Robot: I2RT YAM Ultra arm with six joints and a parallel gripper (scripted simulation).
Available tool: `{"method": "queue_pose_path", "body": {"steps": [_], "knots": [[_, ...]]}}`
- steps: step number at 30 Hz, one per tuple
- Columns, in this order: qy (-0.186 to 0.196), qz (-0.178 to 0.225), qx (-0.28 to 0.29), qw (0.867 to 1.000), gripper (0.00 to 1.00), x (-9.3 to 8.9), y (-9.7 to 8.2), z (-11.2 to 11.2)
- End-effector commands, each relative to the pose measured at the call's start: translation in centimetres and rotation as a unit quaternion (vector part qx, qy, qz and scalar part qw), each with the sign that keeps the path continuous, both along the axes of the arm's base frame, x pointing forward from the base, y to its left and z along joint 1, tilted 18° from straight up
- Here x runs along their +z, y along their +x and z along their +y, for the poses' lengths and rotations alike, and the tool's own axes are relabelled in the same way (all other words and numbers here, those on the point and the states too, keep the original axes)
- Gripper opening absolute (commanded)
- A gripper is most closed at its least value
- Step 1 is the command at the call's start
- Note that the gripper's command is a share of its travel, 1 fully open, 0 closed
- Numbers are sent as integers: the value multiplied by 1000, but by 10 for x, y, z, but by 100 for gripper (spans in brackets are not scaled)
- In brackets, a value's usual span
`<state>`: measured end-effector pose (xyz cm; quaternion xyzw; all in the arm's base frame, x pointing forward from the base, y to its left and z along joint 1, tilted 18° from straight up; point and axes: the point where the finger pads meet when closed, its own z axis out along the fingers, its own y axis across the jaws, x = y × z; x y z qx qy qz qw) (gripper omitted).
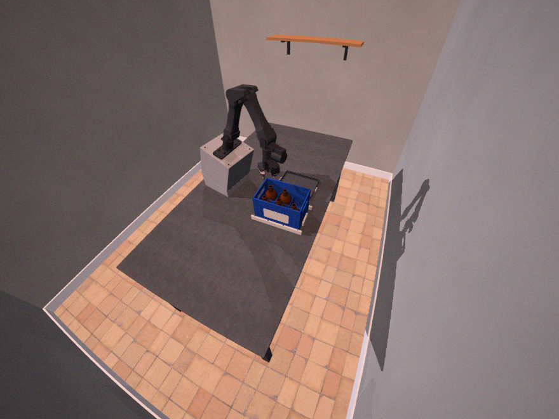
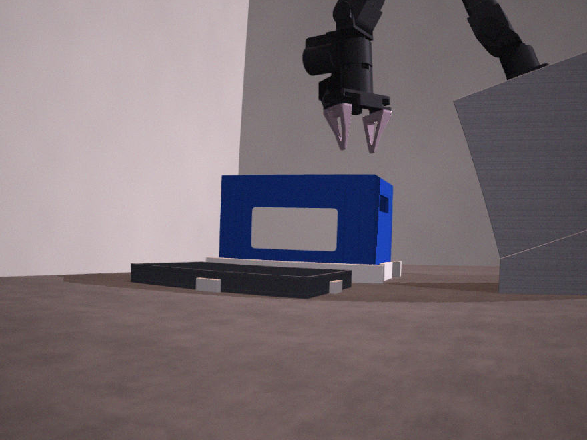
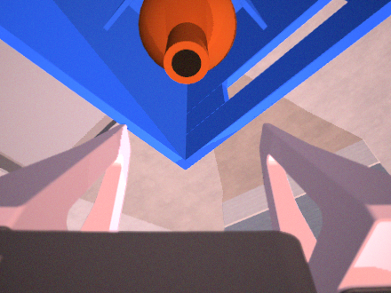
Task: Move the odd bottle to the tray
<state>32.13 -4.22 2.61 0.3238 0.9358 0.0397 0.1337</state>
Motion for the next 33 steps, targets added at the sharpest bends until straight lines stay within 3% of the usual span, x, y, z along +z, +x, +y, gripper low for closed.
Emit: {"method": "queue_pose_path", "body": {"steps": [1, 15, 21, 23, 24, 26, 30, 33], "knots": [[-13, -44, -5, 999, 61, 23, 19, -8], [-12, -44, -5, 999, 61, 21, 20, -7], [-9, -26, -5, 1000, 61, 5, 19, -6], [-9, -26, -5, 1000, 61, 5, 19, -6], [-12, -42, -4, 999, 61, 15, 22, -6], [-8, -21, -4, 1000, 61, -1, 17, -5], [-6, -4, -3, 1000, 61, -15, 6, -2], [-7, -14, -2, 1000, 61, -14, 14, -2]]}}
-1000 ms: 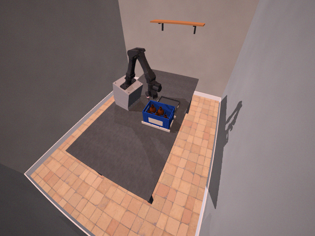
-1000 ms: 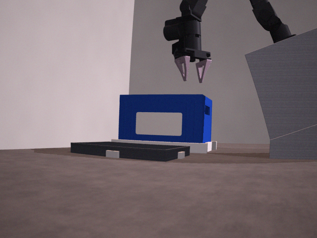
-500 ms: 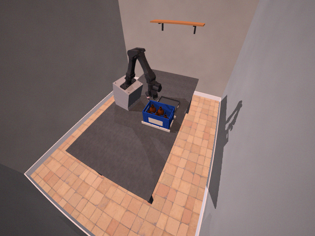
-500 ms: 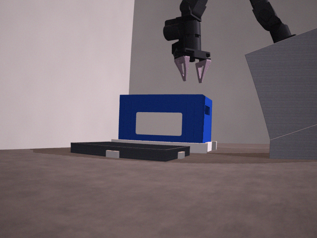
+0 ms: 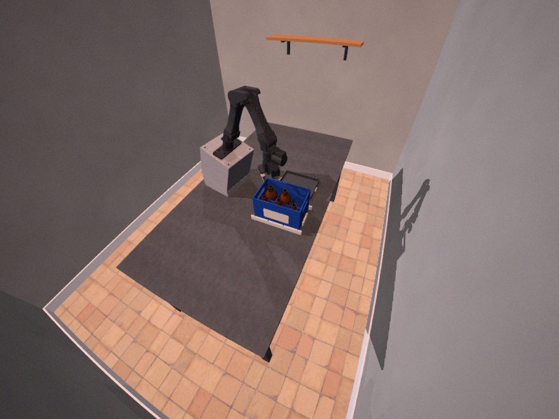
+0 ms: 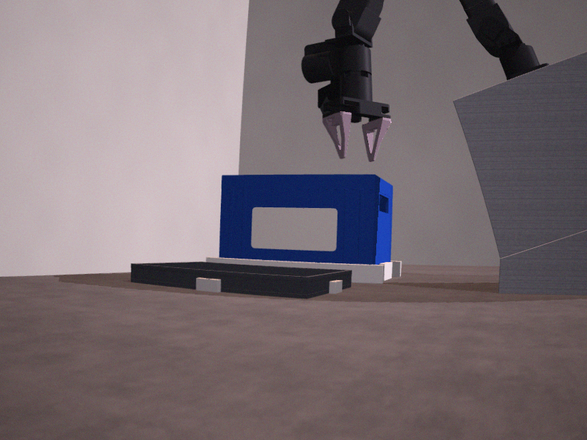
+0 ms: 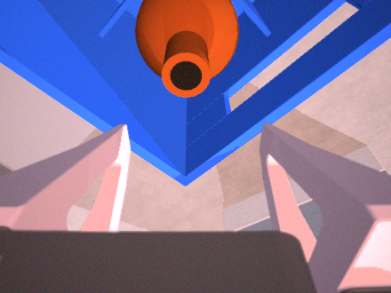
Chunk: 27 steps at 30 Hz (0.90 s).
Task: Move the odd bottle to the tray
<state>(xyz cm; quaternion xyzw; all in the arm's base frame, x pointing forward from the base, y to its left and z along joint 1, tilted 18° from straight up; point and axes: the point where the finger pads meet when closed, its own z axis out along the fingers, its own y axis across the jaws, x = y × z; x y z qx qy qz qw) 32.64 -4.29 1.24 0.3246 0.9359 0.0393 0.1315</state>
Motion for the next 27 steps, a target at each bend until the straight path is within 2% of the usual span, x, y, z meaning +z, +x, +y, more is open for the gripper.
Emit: {"method": "queue_pose_path", "body": {"steps": [1, 7, 8, 9, 13, 17, 22, 24, 25, 27], "knots": [[-7, -14, -1, 1000, 61, -2, 7, -1], [-7, -13, 1, 1000, 61, -8, 10, 0], [-9, -28, 2, 1000, 61, 0, 12, 0], [-8, -17, 2, 1000, 61, -8, 9, 1], [-6, -6, 1, 1000, 61, -19, 7, 1], [-9, -22, 2, 1000, 61, -13, 16, 0], [-7, -7, -1, 1000, 61, -26, 10, 0], [-7, -7, -1, 1000, 61, -26, 10, 0], [-11, -36, -1, 999, 61, -8, 23, -2], [-10, -33, 0, 999, 61, -12, 23, -2]]}}
